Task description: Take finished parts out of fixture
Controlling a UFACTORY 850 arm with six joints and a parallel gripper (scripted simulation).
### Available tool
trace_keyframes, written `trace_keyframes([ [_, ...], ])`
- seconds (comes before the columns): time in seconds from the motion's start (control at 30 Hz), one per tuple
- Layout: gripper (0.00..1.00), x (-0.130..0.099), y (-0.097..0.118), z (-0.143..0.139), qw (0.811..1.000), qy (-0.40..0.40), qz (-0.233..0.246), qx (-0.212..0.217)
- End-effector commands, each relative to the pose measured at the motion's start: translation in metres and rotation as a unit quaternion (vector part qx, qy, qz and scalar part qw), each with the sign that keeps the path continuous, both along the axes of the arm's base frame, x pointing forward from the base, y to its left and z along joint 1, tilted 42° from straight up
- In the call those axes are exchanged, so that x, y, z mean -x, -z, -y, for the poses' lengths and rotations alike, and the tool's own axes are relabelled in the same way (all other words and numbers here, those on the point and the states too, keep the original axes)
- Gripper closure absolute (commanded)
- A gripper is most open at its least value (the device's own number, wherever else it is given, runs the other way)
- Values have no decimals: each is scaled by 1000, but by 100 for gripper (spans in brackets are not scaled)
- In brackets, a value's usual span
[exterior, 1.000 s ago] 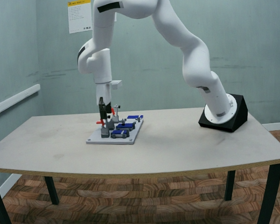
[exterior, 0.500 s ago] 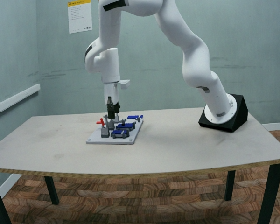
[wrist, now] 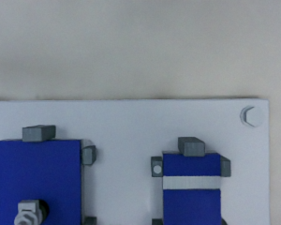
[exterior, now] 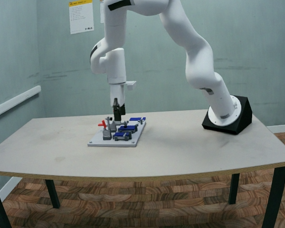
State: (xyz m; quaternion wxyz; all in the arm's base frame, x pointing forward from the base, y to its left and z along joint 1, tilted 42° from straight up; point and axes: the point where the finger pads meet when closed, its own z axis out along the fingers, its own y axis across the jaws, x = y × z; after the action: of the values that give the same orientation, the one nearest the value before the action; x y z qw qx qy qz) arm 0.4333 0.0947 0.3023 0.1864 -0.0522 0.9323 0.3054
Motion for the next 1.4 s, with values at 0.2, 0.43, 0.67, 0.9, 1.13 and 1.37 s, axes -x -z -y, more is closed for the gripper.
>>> trace_keyframes([
  [0.2,0,-1,3,-2,1000,0,1,0],
  [0.43,0,-4,9,-8,1000,0,1,0],
  [0.67,0,-10,23,-18,1000,0,1,0],
  [0.9,0,-13,31,-24,1000,0,1,0],
  [1.13,0,-16,36,-29,1000,0,1,0],
  [1.37,0,-16,37,-29,1000,0,1,0],
])
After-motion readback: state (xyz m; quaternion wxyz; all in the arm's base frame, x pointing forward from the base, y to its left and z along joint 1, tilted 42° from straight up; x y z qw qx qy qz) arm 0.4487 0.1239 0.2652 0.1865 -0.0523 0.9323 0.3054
